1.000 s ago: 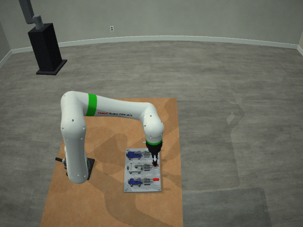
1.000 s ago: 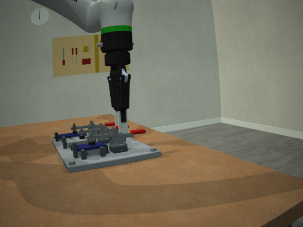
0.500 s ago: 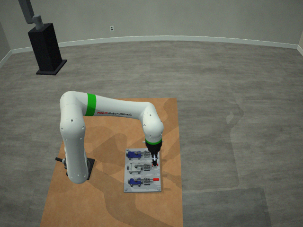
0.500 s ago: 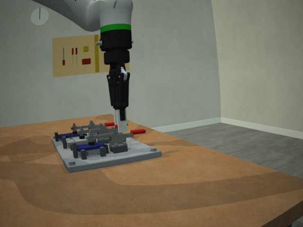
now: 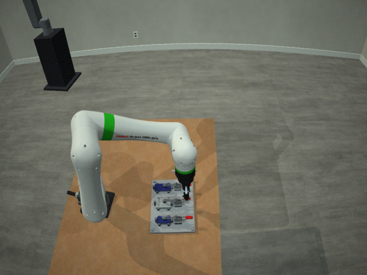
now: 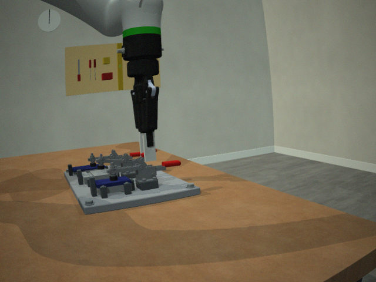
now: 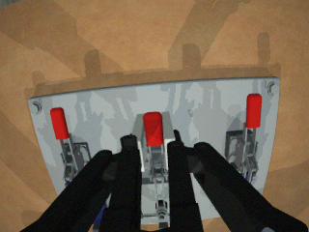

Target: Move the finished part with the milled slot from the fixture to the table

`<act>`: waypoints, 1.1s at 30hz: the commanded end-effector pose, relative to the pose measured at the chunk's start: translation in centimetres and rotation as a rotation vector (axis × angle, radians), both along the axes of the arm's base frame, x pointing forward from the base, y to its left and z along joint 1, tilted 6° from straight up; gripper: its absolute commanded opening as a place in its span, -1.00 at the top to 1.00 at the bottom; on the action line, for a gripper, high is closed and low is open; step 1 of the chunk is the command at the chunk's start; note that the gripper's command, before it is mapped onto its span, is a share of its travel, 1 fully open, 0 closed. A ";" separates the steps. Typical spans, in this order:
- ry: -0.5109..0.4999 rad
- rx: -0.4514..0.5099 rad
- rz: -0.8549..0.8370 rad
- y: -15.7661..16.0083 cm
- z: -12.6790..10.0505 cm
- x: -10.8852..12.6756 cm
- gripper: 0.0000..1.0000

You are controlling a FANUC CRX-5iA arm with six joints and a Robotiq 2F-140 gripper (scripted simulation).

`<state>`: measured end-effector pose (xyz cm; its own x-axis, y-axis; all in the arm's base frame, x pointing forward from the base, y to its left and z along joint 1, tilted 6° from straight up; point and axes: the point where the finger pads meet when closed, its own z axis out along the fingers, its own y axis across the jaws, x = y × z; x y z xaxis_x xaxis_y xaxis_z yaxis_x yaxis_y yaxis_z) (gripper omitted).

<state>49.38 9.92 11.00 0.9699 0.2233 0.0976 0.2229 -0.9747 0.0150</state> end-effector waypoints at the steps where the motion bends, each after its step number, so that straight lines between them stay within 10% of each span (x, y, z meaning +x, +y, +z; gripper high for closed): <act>1: 0.000 0.000 0.000 0.0 0.3 -0.2 0.77; 33: 0.000 0.000 0.000 -0.5 1.4 -2.2 0.77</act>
